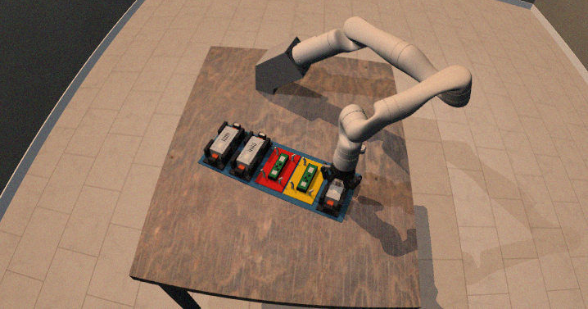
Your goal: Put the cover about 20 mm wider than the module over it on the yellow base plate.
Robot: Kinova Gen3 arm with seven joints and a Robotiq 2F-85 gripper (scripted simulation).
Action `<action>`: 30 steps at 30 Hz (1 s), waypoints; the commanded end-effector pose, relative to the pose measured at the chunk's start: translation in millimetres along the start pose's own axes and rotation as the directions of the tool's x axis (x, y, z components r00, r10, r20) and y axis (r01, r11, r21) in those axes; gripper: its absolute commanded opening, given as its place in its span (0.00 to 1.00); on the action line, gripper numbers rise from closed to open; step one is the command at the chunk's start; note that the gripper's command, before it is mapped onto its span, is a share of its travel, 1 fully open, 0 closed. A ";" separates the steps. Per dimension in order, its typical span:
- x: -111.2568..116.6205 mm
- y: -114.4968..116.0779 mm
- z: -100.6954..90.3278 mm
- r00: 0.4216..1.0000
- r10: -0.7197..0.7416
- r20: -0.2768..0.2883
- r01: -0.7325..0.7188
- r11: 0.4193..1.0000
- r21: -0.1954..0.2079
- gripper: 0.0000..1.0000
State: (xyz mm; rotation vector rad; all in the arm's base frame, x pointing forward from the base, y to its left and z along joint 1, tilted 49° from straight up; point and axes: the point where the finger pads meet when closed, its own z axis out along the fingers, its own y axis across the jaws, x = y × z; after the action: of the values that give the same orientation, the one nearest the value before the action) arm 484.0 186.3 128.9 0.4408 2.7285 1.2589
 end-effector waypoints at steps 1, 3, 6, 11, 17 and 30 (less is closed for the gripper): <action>-0.5 0.1 -0.6 1.000 0.000 0.001 0.000 1.000 0.000 0.00; -0.5 0.1 -0.6 1.000 0.000 0.001 0.000 1.000 0.000 1.00; -0.5 0.1 -0.6 1.000 0.000 0.001 0.000 1.000 0.000 1.00; -0.5 0.1 -0.6 1.000 0.000 0.001 0.000 1.000 0.000 1.00; -0.5 0.1 -0.6 1.000 0.000 0.001 0.000 1.000 0.000 1.00; -0.5 0.1 -0.5 1.000 0.000 0.001 0.000 1.000 0.000 1.00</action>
State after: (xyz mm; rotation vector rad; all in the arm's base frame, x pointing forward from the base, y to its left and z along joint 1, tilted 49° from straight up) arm 483.9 186.5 128.7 0.4405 2.7290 1.2592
